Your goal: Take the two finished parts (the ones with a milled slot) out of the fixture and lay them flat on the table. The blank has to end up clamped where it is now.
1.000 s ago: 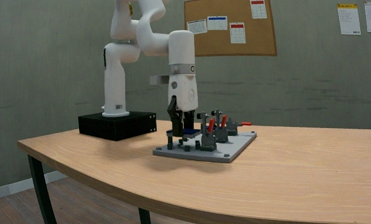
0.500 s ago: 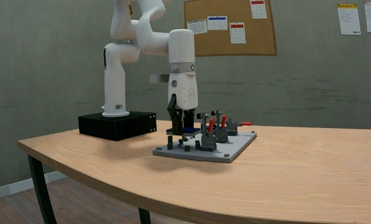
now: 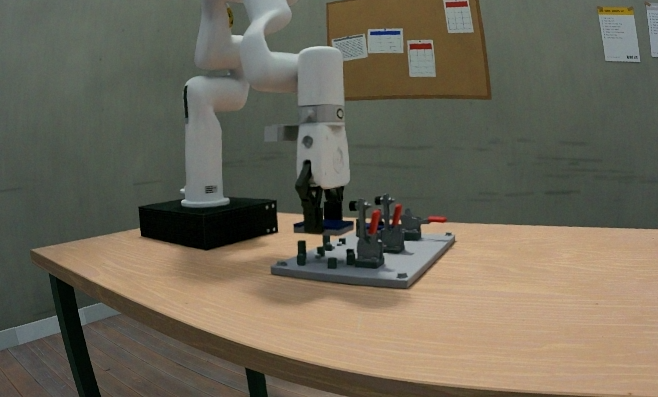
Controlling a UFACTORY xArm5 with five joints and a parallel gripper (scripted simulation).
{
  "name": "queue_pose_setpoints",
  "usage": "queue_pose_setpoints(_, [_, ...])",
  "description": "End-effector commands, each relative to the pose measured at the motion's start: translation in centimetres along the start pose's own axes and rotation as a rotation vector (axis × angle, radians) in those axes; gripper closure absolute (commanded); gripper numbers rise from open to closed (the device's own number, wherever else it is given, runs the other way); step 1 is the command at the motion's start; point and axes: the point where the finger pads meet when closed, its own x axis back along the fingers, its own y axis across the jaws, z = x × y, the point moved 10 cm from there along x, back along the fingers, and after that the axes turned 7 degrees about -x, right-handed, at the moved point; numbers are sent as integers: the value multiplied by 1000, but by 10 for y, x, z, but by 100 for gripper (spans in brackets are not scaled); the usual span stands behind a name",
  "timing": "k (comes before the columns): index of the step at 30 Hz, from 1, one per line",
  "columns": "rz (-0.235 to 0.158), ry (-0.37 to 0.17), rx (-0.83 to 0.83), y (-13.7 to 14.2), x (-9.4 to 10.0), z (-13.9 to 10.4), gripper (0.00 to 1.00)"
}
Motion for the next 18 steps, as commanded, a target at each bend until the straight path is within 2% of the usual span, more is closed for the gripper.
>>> queue_pose_setpoints(1, [1,-4,0,0,8,0,100])
queue_pose_setpoints(10, [1,-4,0,-1,22,4,100])
queue_pose_setpoints(18, [1,-4,0,-1,25,5,100])
